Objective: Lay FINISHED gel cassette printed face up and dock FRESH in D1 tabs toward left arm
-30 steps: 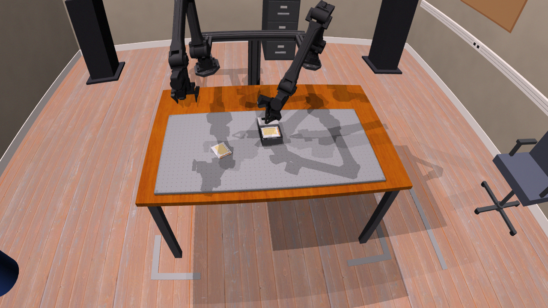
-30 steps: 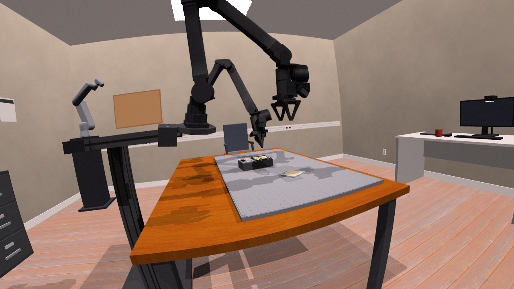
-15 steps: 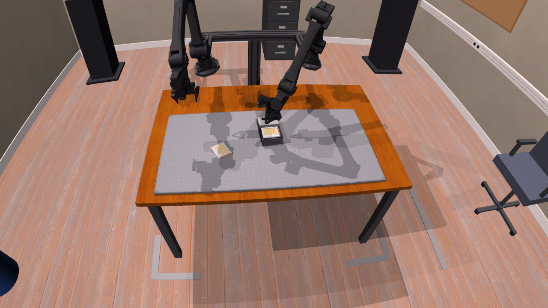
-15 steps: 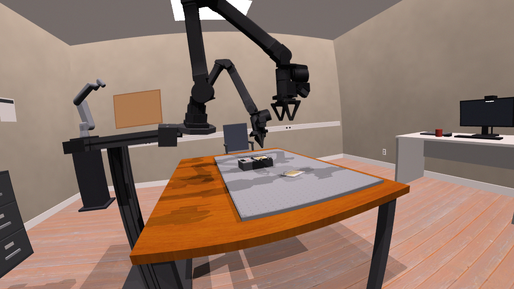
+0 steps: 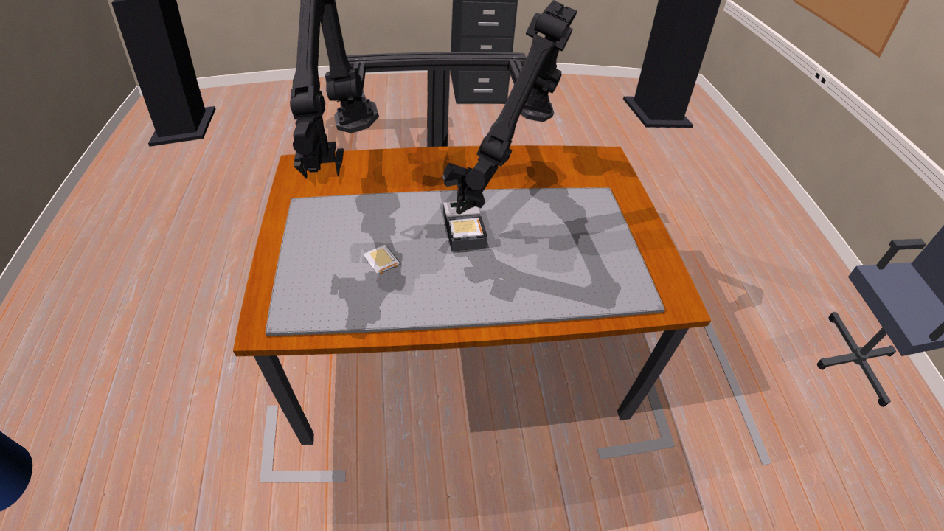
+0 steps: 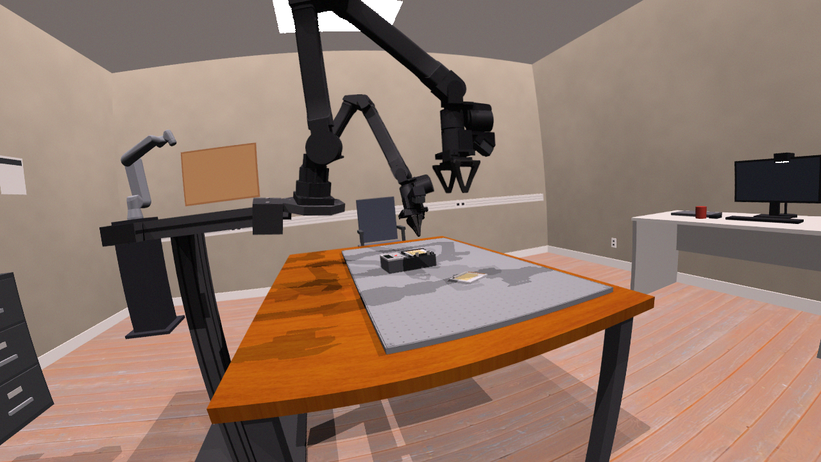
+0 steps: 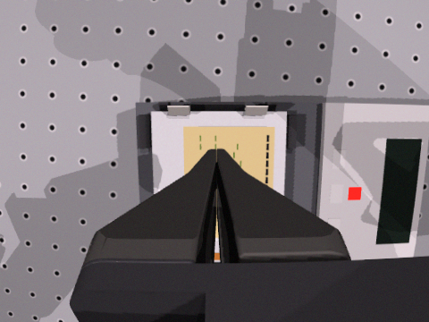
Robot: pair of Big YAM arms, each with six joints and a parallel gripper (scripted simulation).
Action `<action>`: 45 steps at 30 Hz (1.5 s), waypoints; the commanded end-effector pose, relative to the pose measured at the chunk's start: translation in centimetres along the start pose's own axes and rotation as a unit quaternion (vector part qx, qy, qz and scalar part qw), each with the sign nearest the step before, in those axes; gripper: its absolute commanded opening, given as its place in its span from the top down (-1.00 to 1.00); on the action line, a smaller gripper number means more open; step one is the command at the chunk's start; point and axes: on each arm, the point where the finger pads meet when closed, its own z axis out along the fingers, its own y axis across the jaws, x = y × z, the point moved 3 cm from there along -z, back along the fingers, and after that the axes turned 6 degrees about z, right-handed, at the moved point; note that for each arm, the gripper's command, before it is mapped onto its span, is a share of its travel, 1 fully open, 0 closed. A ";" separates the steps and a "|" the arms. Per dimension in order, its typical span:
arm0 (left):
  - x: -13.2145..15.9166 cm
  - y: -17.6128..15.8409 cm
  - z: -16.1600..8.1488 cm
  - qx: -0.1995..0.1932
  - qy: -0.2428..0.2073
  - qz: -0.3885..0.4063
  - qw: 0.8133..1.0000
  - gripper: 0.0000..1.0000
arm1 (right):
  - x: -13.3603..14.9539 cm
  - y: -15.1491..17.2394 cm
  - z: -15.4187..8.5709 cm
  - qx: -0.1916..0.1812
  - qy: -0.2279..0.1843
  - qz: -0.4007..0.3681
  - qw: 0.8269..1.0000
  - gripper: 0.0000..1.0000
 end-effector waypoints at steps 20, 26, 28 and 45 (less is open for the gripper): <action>-0.5 1.3 -1.0 -0.014 -0.009 0.003 1.000 1.00 | -1.5 -0.6 -1.8 0.000 -0.023 0.000 1.000 -1.00; 0.0 1.3 -1.4 -0.010 -0.006 0.003 1.000 1.00 | -1.5 -0.6 -1.8 0.000 -0.023 0.000 1.000 -1.00; 0.2 1.2 -1.6 -0.010 -0.006 0.003 1.000 1.00 | -1.5 -0.6 -1.8 0.000 -0.023 0.000 1.000 -1.00; 0.4 0.8 -1.4 -0.008 -0.006 0.001 1.000 -0.96 | -1.5 -0.6 -1.8 0.000 -0.023 0.000 1.000 -1.00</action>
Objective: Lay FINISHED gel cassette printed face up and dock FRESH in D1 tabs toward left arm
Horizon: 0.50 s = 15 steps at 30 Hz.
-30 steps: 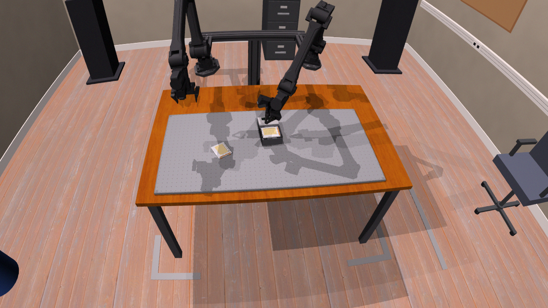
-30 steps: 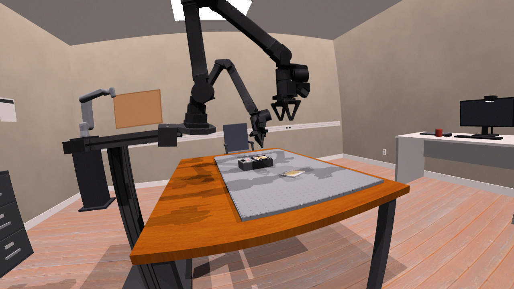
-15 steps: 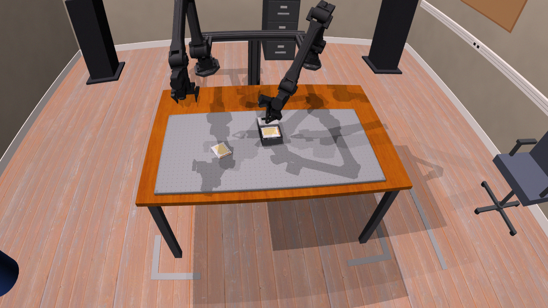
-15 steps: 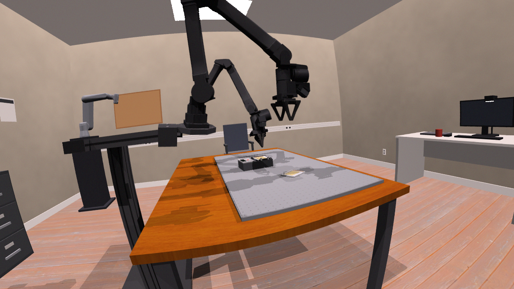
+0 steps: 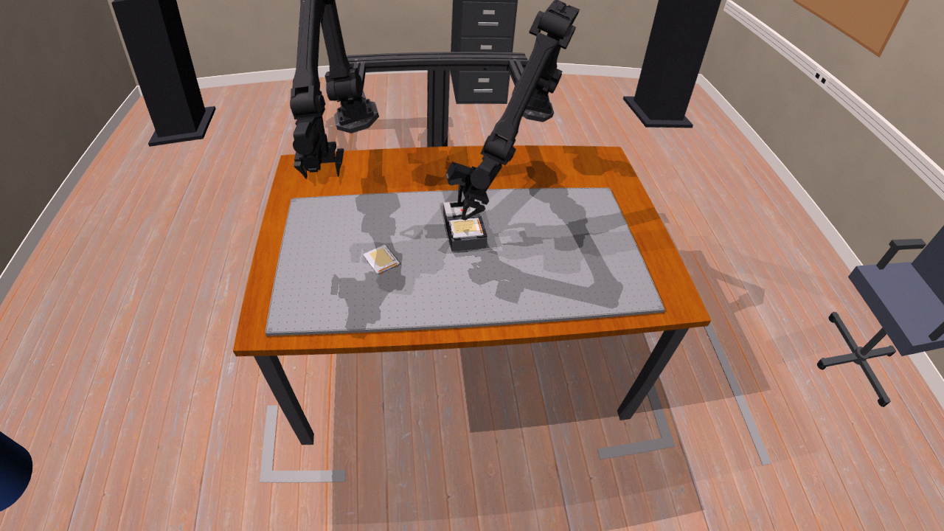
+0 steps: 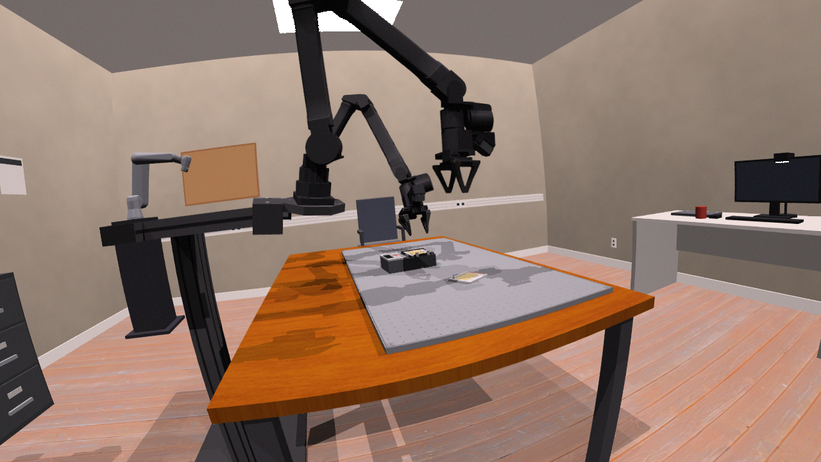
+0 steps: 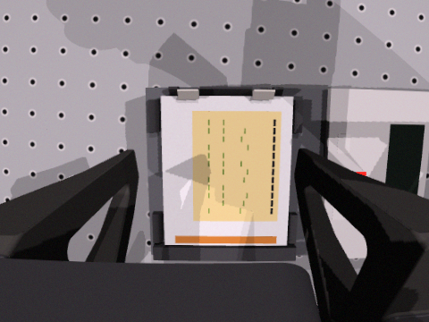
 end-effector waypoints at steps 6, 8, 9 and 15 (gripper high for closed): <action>-0.3 0.3 -0.2 -0.005 -0.003 0.002 1.000 -0.96 | -1.5 -0.6 -1.8 0.000 -0.023 0.000 1.000 -1.00; -0.3 0.3 -0.2 -0.005 -0.003 0.002 1.000 -0.96 | -1.5 -0.6 -1.8 0.000 -0.023 0.000 1.000 -1.00; -0.3 0.3 -0.2 -0.005 -0.003 0.002 1.000 -0.96 | -1.5 -0.6 -1.8 0.000 -0.023 0.000 1.000 -1.00; -0.3 0.3 -0.2 -0.005 -0.003 0.002 1.000 -0.96 | -1.5 -0.6 -1.8 0.000 -0.023 0.000 1.000 -1.00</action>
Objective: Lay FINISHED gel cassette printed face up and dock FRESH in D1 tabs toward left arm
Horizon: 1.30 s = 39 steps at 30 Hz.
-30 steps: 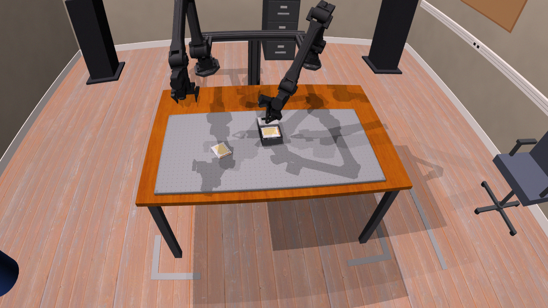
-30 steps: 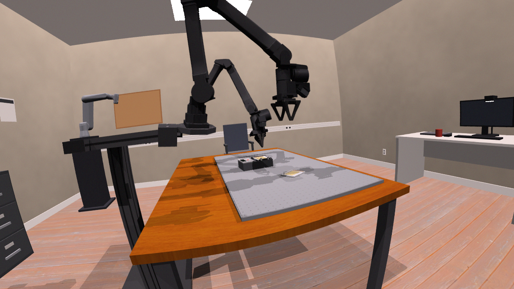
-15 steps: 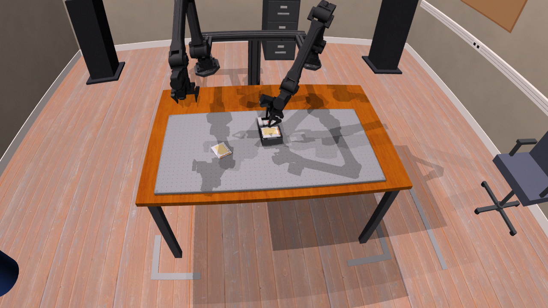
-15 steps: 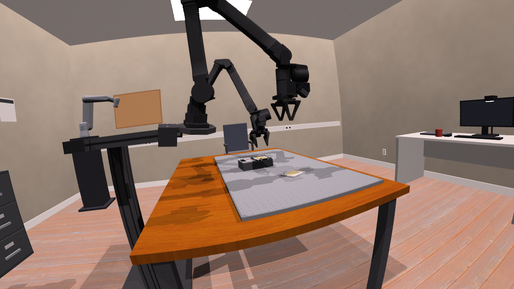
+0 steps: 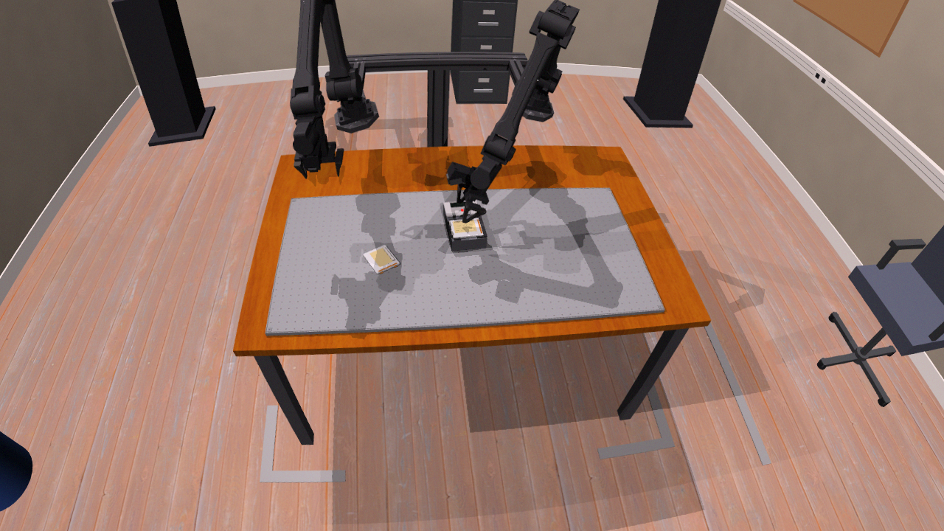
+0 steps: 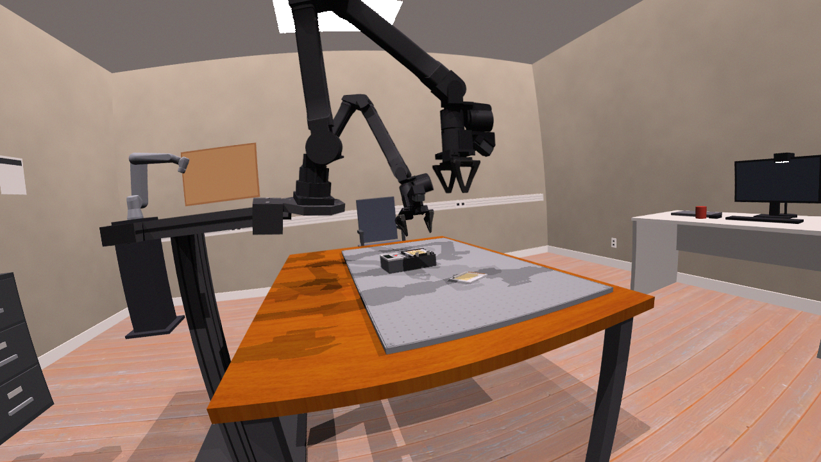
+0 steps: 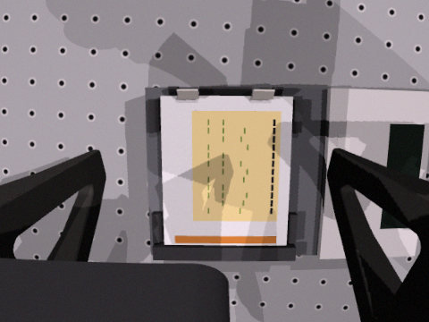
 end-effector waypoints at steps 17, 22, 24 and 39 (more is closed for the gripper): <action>0.0 0.3 0.4 0.003 0.002 0.002 1.000 -0.96 | -1.5 -0.6 -1.8 0.000 -0.023 0.000 1.000 -1.00; 0.0 0.3 0.4 0.003 0.002 0.002 1.000 -0.96 | -1.5 -0.6 -1.8 0.000 -0.023 0.000 1.000 -1.00; 0.0 0.3 0.4 0.003 0.002 0.002 1.000 -0.96 | -1.5 -0.6 -1.8 0.000 -0.023 0.000 1.000 -1.00; 0.4 0.7 1.2 0.001 0.001 0.005 1.000 -0.96 | -1.5 -0.6 -1.8 0.000 -0.023 0.000 1.000 -1.00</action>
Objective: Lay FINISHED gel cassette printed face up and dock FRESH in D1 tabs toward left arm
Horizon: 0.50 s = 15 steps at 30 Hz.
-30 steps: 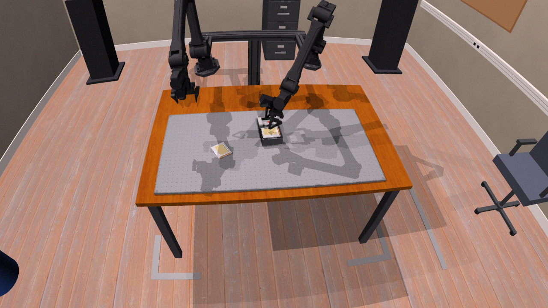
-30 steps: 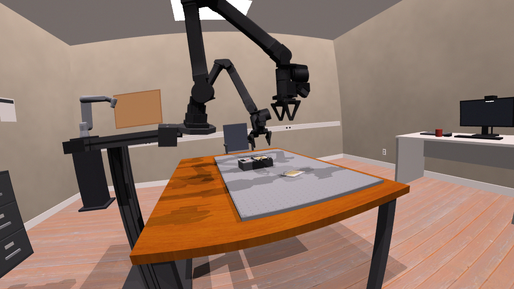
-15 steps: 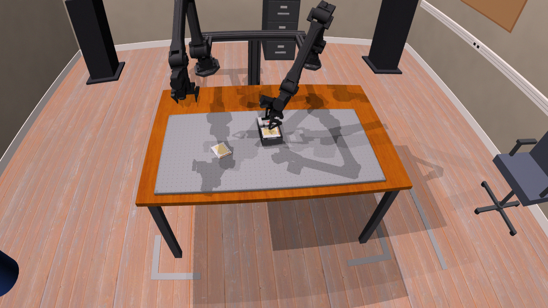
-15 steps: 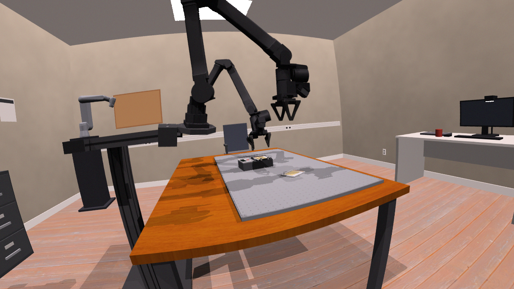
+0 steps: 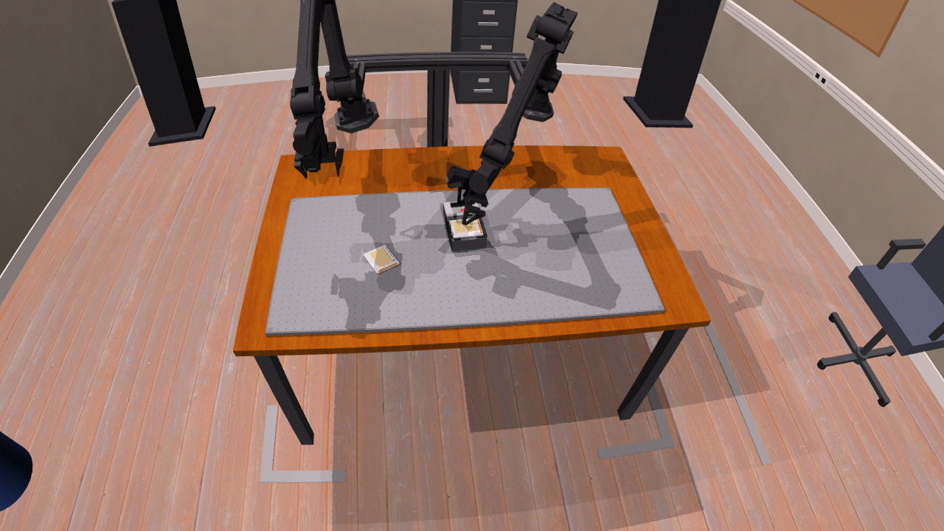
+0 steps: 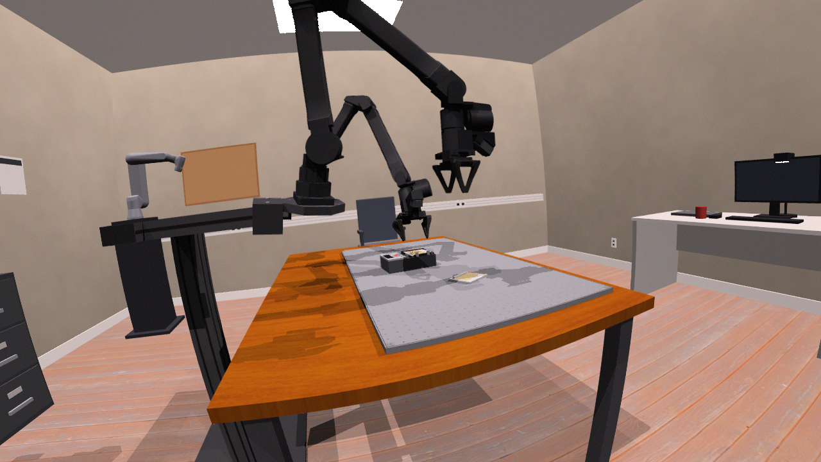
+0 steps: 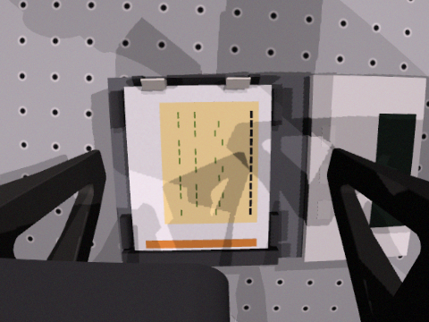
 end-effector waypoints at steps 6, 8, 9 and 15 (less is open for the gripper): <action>-0.5 2.0 -0.4 -0.019 -0.009 0.006 1.000 -0.96 | -1.5 -0.6 -1.8 0.000 -0.023 0.000 1.000 -1.00; -0.4 2.2 -0.2 -0.032 -0.014 0.007 0.999 -0.96 | -1.5 -0.6 -1.8 0.000 -0.023 0.000 1.000 -1.00; -0.4 2.3 -0.1 -0.032 -0.014 0.007 0.999 -0.96 | -1.5 -0.6 -1.8 0.000 -0.023 0.000 1.000 -1.00; -0.2 3.0 0.5 -0.032 -0.014 0.007 0.999 -0.96 | -1.5 -0.6 -1.8 0.000 -0.023 0.000 1.000 -1.00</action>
